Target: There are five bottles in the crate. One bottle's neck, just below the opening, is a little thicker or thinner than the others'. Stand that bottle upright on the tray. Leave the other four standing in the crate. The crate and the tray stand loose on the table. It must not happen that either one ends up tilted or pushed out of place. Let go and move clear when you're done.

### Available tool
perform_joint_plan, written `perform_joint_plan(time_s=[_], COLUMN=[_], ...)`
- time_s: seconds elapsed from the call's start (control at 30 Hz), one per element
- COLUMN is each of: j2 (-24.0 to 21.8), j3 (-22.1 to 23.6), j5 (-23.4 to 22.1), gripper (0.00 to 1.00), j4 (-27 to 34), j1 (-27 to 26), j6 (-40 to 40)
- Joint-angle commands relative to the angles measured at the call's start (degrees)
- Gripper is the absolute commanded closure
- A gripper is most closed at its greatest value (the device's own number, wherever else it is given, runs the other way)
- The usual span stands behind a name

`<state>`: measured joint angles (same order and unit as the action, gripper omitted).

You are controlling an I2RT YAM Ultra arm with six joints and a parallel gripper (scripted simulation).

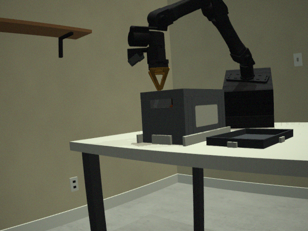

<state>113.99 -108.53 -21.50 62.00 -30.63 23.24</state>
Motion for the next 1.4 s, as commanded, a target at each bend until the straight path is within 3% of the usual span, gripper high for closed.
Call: perform_joint_plan(time_s=[0.0,1.37], j2=[0.5,-0.4], j3=[-1.6,-1.9], j5=[0.6,0.6], gripper=[0.39,0.39], j4=[-0.4,0.3], j1=[-1.0,-1.0], j6=[-0.3,-0.4])
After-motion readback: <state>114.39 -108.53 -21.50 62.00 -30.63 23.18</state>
